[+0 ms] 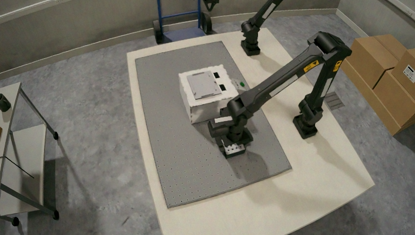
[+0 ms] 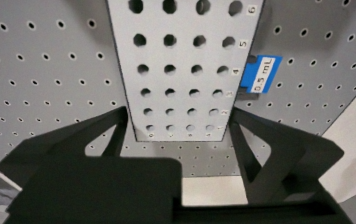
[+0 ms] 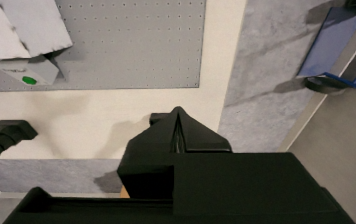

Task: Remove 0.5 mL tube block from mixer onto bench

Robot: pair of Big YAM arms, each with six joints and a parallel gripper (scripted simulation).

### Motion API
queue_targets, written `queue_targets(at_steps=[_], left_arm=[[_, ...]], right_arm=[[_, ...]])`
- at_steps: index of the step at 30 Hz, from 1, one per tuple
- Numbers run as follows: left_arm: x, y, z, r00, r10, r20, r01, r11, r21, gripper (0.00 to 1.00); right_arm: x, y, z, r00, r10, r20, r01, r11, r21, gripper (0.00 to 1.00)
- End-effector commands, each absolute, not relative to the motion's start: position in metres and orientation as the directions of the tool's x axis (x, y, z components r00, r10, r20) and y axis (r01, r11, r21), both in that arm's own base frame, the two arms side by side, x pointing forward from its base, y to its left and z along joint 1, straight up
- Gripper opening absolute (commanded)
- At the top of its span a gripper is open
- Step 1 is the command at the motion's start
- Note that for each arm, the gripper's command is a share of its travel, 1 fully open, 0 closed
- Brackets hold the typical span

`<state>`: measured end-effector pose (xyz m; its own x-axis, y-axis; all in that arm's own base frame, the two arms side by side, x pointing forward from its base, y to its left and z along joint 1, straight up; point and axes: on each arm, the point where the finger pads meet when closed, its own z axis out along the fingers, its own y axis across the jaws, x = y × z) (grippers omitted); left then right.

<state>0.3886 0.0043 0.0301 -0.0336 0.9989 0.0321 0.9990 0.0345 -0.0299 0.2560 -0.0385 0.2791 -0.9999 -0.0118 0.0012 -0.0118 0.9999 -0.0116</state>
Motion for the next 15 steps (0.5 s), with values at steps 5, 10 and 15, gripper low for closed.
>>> queue_targets(at_steps=[5,10,15], left_arm=[[0.405,0.009,0.052,-0.034,0.999,0.034,0.999,0.034,-0.014,1.00],[0.408,0.008,0.073,-0.034,0.999,0.032,0.999,0.034,0.014,1.00],[0.409,0.006,0.085,-0.030,0.999,0.031,0.999,0.029,0.026,1.00]], right_arm=[[0.265,-0.042,0.303,-0.999,-0.004,-0.052,-0.003,1.000,-0.020,0.00],[0.266,-0.042,0.305,-0.998,-0.004,-0.057,-0.003,1.000,-0.021,0.00],[0.267,-0.042,0.306,-0.998,-0.004,-0.061,-0.002,1.000,-0.022,0.00]])
